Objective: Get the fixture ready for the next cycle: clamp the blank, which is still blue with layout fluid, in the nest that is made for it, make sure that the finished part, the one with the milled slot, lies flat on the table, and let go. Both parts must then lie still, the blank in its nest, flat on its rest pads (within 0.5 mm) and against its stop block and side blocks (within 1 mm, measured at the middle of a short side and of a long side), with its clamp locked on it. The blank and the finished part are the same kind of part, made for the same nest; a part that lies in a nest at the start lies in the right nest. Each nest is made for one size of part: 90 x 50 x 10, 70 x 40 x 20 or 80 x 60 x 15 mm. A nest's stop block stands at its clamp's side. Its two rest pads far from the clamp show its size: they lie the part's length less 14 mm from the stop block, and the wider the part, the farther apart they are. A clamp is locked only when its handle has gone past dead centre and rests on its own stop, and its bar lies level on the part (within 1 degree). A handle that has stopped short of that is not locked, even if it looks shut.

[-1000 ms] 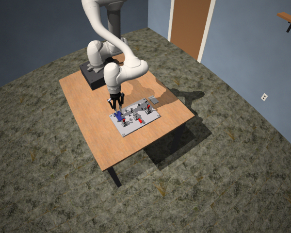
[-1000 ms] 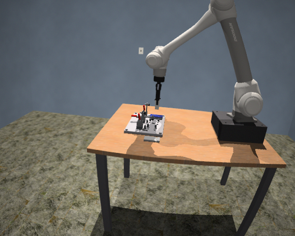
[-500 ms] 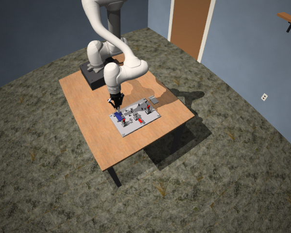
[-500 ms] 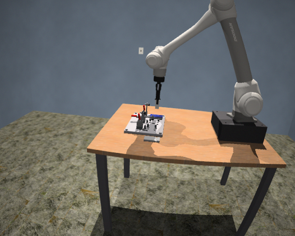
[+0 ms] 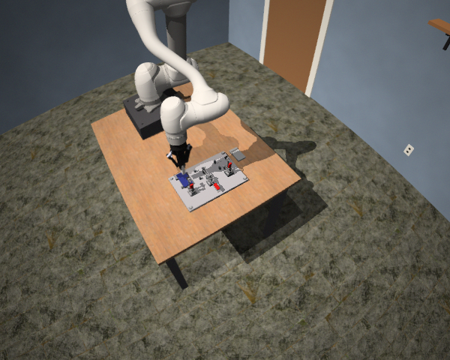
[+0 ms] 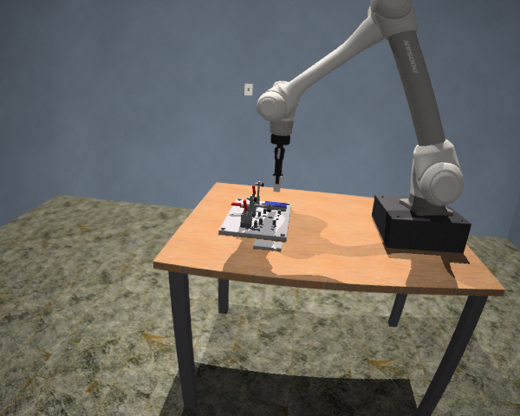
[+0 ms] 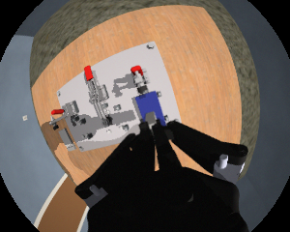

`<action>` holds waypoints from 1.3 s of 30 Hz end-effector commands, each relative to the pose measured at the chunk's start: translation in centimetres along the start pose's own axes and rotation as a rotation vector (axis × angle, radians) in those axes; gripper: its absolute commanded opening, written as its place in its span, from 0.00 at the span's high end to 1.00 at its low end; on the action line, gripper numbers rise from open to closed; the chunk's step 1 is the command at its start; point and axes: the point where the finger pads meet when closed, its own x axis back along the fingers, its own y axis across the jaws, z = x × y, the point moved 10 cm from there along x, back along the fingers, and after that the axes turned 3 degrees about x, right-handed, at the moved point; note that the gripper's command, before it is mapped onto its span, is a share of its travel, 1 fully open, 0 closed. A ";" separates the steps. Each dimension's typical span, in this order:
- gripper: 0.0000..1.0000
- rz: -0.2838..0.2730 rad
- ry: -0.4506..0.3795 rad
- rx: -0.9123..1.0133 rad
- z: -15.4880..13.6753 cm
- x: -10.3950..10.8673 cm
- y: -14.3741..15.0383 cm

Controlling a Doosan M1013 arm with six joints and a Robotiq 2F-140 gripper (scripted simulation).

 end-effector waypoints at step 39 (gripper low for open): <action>1.00 0.000 0.000 0.000 -4.2 -2.1 -0.2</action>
